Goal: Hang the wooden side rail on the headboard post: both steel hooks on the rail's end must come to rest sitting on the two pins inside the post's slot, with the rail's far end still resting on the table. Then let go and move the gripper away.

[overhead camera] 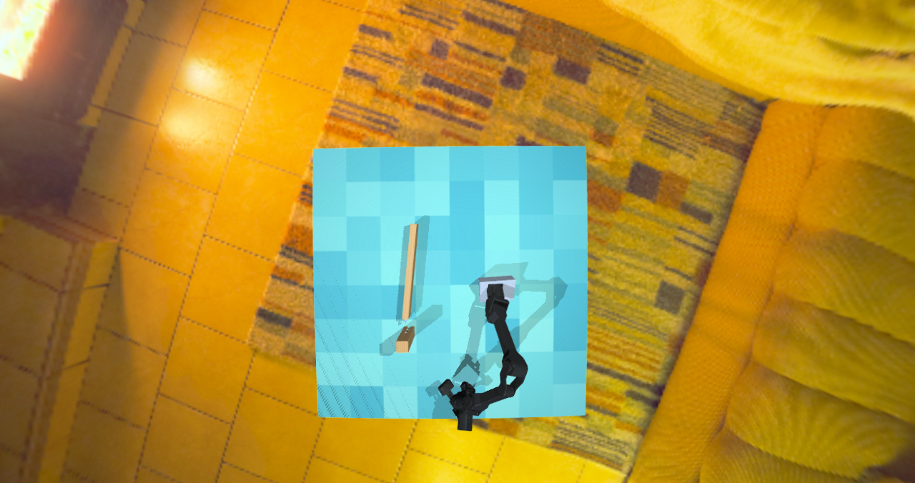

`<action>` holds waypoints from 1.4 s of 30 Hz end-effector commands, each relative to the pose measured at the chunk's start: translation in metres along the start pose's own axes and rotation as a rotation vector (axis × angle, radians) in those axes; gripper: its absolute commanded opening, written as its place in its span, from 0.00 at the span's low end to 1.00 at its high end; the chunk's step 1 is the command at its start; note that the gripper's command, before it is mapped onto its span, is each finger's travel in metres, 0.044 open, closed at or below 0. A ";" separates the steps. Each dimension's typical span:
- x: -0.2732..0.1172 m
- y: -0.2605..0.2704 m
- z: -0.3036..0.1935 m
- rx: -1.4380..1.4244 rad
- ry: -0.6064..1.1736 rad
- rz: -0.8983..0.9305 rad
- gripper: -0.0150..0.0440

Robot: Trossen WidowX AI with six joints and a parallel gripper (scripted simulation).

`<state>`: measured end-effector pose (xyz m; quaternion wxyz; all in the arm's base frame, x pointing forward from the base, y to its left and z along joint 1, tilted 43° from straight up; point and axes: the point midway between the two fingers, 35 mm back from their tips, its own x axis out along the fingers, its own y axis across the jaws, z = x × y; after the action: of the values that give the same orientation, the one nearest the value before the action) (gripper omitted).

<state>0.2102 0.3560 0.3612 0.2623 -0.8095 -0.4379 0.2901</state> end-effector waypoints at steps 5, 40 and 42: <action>0.005 0.103 -0.002 0.057 -0.082 0.124 1.00; -0.169 0.349 0.007 0.063 0.011 0.175 1.00; -0.170 0.349 0.007 0.059 0.014 0.174 1.00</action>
<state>0.3269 0.0497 0.1599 0.2683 -0.8353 -0.3443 0.3344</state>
